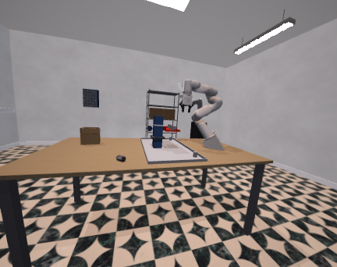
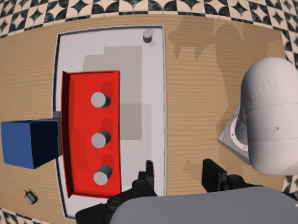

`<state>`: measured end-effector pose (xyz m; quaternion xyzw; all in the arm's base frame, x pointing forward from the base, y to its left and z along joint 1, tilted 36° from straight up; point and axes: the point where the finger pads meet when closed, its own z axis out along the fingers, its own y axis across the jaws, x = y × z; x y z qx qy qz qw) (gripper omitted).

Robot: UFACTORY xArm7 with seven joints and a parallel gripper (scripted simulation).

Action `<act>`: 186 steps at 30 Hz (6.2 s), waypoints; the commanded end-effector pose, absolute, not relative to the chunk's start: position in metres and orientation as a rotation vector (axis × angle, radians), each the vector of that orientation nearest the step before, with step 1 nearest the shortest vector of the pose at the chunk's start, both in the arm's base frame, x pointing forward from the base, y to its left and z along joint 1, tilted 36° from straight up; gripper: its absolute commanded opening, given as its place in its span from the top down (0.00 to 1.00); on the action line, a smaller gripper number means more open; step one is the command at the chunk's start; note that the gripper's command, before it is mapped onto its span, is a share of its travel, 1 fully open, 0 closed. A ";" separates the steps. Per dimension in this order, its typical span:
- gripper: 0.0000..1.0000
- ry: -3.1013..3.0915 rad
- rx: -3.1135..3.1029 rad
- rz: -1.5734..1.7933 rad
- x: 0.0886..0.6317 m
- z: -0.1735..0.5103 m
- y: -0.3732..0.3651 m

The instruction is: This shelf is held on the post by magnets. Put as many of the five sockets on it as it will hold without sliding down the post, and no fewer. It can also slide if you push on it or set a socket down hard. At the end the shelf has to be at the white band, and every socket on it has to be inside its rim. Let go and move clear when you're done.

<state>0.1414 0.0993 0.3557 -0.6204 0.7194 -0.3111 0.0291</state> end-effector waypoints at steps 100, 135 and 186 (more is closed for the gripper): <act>0.39 2.219 -1.922 -0.951 0.336 0.045 0.259; 0.39 2.219 -1.922 -0.951 0.353 0.013 0.243; 1.00 2.219 -1.922 -0.951 0.362 -0.003 0.235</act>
